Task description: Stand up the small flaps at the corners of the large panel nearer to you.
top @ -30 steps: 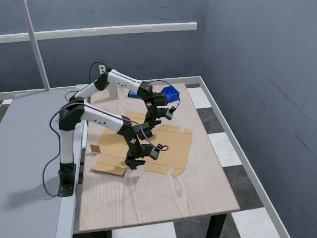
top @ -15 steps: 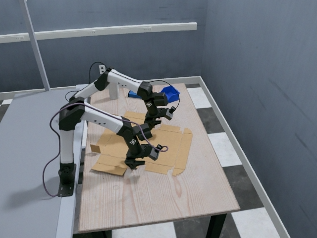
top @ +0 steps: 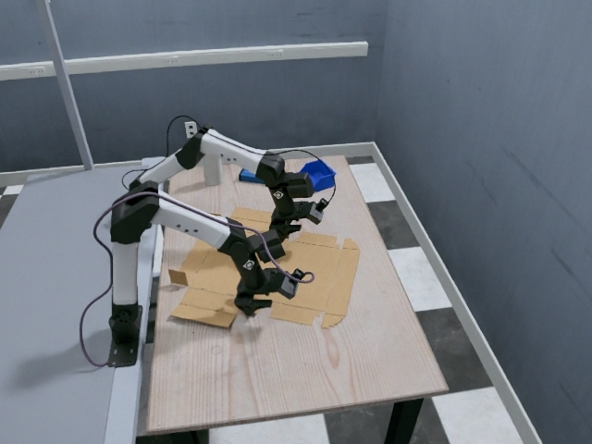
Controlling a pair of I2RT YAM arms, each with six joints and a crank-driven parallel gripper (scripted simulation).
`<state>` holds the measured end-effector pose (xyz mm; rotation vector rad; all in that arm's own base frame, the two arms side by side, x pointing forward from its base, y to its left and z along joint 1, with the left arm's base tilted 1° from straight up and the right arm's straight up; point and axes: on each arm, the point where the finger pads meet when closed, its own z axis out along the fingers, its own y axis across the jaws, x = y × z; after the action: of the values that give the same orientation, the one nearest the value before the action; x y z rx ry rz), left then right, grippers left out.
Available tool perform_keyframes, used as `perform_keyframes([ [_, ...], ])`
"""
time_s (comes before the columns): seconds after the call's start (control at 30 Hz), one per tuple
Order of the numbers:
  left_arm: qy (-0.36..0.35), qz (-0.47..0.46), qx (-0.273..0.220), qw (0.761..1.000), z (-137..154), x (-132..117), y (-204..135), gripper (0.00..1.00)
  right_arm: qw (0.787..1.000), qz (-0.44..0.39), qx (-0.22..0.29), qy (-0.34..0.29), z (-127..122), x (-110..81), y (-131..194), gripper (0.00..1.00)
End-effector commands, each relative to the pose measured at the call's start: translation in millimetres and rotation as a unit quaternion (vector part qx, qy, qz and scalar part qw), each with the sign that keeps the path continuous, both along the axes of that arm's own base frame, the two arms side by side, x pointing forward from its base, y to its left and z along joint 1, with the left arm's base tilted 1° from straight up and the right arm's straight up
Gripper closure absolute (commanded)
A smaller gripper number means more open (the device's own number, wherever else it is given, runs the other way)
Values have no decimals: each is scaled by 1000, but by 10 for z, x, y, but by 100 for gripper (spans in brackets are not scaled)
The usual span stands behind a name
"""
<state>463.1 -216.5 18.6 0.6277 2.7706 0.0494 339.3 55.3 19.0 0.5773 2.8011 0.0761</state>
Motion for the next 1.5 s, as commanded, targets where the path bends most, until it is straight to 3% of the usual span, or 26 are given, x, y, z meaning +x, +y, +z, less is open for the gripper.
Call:
perform_keyframes([
  [0.0, 6, 9, 20, 1000, -221, -18, 46, 19, 1000, 0, 2, -4, -40, 70, 61, 19],
  [1.07, 9, 7, 22, 1000, -222, -32, 55, 19, 1000, 0, 7, -1, 44, 129, 171, 19],
  [1.47, 9, 7, 22, 1000, -222, -33, 55, 19, 1000, 0, 9, -12, 283, 153, 238, 19],
])
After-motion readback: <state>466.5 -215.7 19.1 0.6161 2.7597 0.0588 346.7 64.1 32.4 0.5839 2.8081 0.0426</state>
